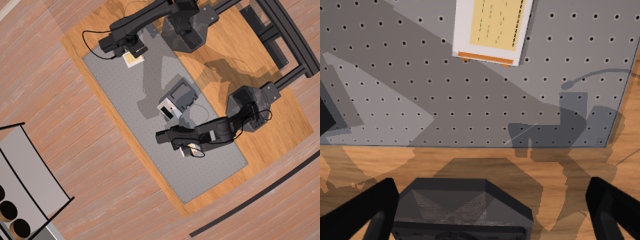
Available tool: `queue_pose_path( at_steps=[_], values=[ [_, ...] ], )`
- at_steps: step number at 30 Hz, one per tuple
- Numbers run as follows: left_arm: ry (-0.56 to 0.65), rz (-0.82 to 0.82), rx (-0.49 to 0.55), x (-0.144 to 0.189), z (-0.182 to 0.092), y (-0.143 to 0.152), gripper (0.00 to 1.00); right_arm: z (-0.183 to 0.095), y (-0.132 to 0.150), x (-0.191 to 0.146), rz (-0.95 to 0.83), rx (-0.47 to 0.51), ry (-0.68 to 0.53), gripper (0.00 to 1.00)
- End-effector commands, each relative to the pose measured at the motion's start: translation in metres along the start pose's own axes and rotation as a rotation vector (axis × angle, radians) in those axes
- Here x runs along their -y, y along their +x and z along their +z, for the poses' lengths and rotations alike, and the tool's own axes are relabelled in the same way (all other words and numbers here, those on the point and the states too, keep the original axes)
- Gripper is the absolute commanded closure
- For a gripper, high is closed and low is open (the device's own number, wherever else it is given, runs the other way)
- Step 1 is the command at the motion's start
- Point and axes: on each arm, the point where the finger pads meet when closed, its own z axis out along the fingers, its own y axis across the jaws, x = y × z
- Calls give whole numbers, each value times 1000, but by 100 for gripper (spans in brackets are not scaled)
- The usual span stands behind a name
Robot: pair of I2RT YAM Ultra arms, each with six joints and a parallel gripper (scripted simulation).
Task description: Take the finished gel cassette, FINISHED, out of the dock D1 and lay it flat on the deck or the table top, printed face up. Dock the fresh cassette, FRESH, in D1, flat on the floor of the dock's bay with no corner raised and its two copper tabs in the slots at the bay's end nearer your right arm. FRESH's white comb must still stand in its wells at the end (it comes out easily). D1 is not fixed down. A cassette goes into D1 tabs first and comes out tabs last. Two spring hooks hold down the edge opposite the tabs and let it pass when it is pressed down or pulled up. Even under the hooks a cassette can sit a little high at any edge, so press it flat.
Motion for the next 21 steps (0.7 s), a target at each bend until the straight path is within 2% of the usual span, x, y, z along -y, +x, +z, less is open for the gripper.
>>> queue_pose_path(
  at_steps=[1,21],
  values=[
    [1,2,-11,5,-7,-2,100,-11,-6,6,9,29,14,0],
    [1,2,-11,4,-28,-14,100,-11,-6,6,9,29,14,0]
  ],
)
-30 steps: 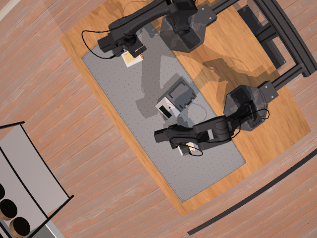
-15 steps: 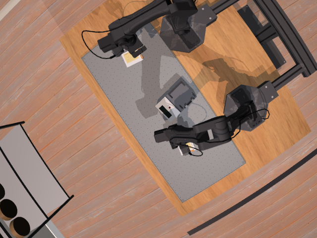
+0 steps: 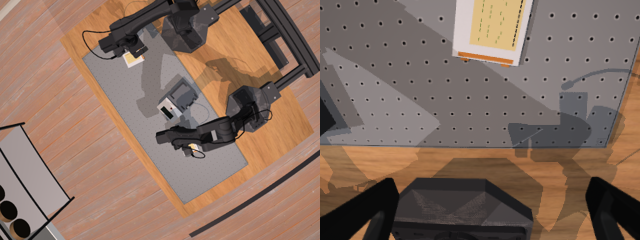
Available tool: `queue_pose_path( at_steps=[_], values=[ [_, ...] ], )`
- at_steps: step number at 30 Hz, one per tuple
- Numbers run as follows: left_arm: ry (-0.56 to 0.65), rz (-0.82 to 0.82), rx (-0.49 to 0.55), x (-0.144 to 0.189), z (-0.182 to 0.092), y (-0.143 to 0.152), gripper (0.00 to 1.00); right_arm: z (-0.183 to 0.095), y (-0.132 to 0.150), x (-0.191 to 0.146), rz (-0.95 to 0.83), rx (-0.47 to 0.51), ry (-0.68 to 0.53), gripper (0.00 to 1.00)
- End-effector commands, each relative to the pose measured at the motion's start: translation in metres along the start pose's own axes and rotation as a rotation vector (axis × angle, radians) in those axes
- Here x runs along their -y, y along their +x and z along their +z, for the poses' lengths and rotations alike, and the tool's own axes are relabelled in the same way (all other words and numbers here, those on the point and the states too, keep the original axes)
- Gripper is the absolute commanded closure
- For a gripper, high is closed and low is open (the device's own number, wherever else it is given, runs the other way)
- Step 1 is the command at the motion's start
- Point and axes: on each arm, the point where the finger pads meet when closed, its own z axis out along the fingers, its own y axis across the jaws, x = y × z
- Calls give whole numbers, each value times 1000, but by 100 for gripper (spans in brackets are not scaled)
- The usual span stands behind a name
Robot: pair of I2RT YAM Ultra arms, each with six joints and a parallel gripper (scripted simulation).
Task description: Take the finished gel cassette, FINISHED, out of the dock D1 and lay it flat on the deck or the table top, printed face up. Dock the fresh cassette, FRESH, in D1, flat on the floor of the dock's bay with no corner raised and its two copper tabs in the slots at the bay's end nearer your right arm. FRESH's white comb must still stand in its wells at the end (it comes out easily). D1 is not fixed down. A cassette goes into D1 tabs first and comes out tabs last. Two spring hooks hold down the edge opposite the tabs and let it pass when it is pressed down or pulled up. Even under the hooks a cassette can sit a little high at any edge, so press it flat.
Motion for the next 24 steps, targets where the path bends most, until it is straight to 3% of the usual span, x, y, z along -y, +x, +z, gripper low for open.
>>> queue_pose_path(
  at_steps=[1,24],
  values=[
    [38,-17,7,12,-20,-12,100,-11,-6,6,9,29,14,0],
    [38,-17,7,10,-45,-25,100,-11,-6,6,9,29,14,0]
  ],
)
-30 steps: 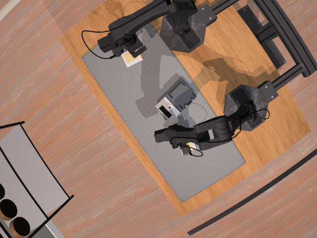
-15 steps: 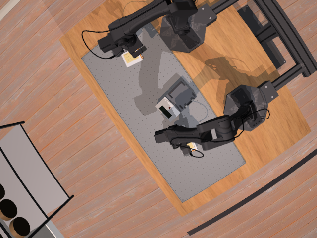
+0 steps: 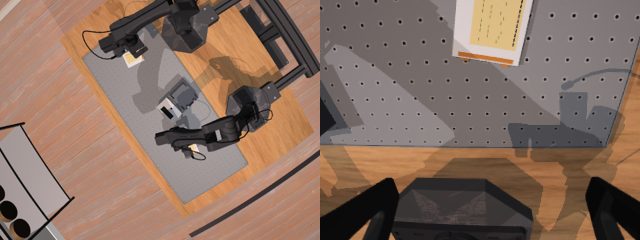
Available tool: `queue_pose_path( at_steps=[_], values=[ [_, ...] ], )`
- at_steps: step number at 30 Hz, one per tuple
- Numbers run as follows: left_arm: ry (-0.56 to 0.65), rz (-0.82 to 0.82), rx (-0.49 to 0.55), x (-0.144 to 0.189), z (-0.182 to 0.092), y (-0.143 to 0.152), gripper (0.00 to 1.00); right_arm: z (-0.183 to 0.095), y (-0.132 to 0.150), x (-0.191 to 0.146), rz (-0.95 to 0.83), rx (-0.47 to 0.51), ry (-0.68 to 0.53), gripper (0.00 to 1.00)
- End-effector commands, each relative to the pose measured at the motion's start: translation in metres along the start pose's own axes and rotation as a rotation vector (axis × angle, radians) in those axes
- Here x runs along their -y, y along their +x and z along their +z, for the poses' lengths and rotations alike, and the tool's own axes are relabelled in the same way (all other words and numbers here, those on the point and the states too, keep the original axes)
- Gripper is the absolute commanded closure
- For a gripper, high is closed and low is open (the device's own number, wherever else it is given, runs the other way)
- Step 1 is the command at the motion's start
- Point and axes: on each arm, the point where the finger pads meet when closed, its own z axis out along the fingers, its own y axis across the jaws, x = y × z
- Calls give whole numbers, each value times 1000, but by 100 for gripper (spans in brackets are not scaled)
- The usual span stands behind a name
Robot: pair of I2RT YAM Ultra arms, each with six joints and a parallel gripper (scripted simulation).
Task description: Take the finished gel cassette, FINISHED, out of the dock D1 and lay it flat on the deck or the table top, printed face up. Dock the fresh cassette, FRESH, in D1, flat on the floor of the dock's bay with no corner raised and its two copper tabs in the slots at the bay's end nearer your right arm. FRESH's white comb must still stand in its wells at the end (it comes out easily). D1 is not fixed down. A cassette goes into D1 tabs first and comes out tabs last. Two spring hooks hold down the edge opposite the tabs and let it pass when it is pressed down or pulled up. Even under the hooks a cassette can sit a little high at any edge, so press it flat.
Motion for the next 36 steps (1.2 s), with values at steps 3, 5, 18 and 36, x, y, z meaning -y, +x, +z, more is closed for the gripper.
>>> queue_pose_path(
  at_steps=[3,5,18,36],
  values=[
    [41,-18,8,11,-24,-14,100,-11,-6,6,9,29,14,0],
    [41,-18,8,10,-27,-15,100,-11,-6,6,9,29,14,0],
    [41,-18,8,10,-31,-17,100,-11,-6,6,9,29,14,0],
    [41,-18,8,10,-31,-17,100,-11,-6,6,9,29,14,0]
  ],
)
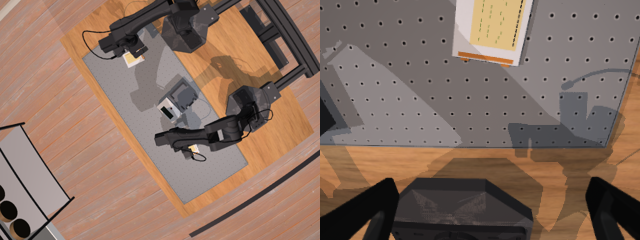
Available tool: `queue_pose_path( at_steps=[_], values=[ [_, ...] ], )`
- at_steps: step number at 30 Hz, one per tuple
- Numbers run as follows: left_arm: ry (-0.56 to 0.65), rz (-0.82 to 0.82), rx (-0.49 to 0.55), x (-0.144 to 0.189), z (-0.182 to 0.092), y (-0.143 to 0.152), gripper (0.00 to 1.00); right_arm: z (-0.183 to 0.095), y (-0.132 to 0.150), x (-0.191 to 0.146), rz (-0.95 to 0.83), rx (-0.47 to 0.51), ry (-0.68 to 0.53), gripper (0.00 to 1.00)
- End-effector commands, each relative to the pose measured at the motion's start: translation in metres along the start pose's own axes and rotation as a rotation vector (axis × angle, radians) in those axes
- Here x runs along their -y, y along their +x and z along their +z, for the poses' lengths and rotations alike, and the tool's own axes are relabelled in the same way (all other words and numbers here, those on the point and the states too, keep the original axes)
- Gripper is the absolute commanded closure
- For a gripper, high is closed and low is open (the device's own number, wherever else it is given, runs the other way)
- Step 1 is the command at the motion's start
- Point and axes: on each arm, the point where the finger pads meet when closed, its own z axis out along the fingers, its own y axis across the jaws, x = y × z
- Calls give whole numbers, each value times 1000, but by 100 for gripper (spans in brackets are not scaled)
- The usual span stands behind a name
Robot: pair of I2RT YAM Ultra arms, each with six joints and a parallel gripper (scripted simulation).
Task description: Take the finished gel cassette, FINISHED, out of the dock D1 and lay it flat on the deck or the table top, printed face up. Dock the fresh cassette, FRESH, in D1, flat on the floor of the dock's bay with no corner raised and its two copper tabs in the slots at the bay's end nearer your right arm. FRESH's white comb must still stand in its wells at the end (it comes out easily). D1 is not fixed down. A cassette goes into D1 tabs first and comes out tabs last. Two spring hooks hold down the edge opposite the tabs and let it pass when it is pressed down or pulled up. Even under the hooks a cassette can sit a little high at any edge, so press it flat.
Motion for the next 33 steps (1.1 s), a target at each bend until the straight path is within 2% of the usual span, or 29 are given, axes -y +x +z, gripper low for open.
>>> queue_pose_path(
  at_steps=[1,23,25,33],
  values=[
    [47,-22,8,12,-18,-10,100,-11,-6,6,9,29,14,0],
    [47,-22,8,12,-18,-10,100,-11,-6,6,9,29,14,0],
    [94,-44,15,14,-22,-12,100,-11,-6,6,9,29,14,0],
    [94,-44,15,23,-35,-19,100,-11,-6,6,9,29,14,0]
  ],
)
